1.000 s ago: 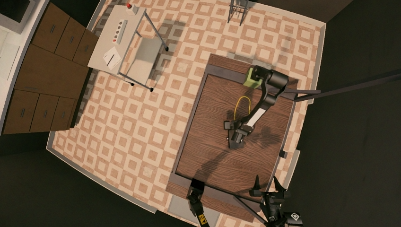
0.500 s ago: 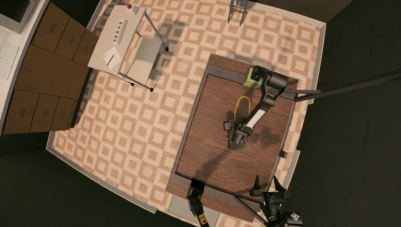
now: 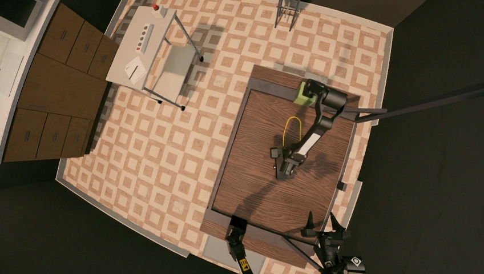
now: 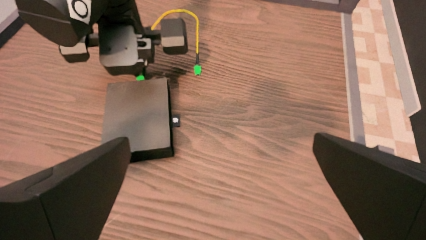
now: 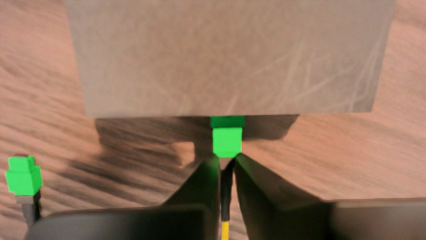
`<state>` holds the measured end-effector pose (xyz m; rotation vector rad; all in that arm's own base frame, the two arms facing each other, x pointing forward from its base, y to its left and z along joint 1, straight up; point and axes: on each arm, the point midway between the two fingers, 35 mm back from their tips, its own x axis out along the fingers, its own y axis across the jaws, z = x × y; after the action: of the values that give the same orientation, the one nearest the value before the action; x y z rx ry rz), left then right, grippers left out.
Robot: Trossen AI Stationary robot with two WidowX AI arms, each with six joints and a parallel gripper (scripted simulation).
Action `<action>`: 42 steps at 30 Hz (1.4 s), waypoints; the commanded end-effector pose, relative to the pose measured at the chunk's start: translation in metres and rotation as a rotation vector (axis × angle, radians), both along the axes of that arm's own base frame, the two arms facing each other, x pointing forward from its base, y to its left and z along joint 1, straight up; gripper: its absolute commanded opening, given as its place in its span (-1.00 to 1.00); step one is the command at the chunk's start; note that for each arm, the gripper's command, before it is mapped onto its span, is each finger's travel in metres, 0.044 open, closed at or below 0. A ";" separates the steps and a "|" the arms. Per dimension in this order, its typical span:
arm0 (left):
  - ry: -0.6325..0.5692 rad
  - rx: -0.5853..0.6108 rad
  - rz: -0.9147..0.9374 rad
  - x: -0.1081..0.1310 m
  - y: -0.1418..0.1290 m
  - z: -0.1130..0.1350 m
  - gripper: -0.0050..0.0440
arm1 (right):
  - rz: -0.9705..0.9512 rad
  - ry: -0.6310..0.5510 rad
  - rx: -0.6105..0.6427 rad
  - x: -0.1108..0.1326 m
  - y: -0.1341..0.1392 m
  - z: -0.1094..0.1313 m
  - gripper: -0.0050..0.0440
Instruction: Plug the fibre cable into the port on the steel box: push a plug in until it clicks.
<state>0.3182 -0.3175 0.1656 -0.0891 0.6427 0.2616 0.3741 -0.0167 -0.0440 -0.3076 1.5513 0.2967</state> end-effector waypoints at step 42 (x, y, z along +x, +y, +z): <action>-0.014 -0.022 0.001 0.000 0.000 0.010 1.00 | 0.021 0.016 -0.017 0.020 0.005 0.010 -1.00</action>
<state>0.3182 -0.3175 0.1656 -0.0891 0.6427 0.2616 0.3778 -0.0158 -0.0453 -0.3264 1.6334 0.3070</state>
